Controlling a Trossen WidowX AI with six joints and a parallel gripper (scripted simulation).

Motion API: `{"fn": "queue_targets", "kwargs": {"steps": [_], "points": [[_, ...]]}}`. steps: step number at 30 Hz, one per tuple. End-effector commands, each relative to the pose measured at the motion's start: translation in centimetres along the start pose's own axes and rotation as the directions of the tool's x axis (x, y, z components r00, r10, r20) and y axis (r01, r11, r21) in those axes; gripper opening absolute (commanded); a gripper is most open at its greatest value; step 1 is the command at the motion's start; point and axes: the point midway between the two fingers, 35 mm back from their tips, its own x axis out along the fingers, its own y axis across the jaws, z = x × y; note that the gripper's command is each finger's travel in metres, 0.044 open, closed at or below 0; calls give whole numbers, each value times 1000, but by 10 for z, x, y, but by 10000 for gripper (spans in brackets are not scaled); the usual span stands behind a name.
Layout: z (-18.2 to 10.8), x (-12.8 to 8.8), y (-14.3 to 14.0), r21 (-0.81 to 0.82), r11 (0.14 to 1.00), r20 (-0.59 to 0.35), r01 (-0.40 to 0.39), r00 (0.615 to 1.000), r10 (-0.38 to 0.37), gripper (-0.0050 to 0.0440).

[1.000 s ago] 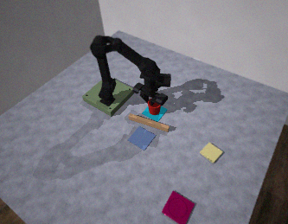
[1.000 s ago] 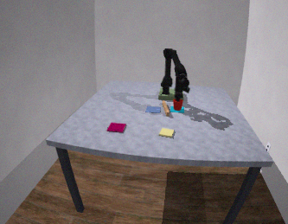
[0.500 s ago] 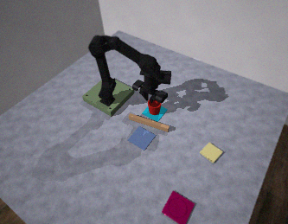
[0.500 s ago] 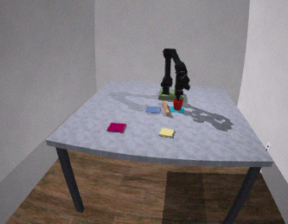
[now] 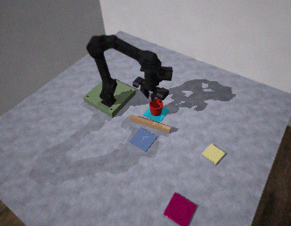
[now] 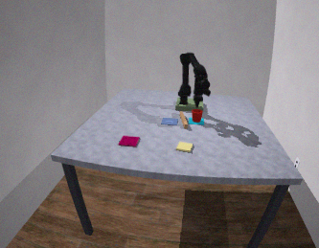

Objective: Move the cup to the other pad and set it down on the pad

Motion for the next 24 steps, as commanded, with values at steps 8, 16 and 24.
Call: {"fn": "queue_targets", "kwargs": {"steps": [8, 16, 24], "points": [[1, -3, -2, 0, 1000, 6, 13, 1000, -13, 320], [1, -18, -2, 0, 1000, 8, 16, 1000, -16, 440], [0, -47, 1, -1, 1000, 11, 22, 1000, -22, 440]]}}
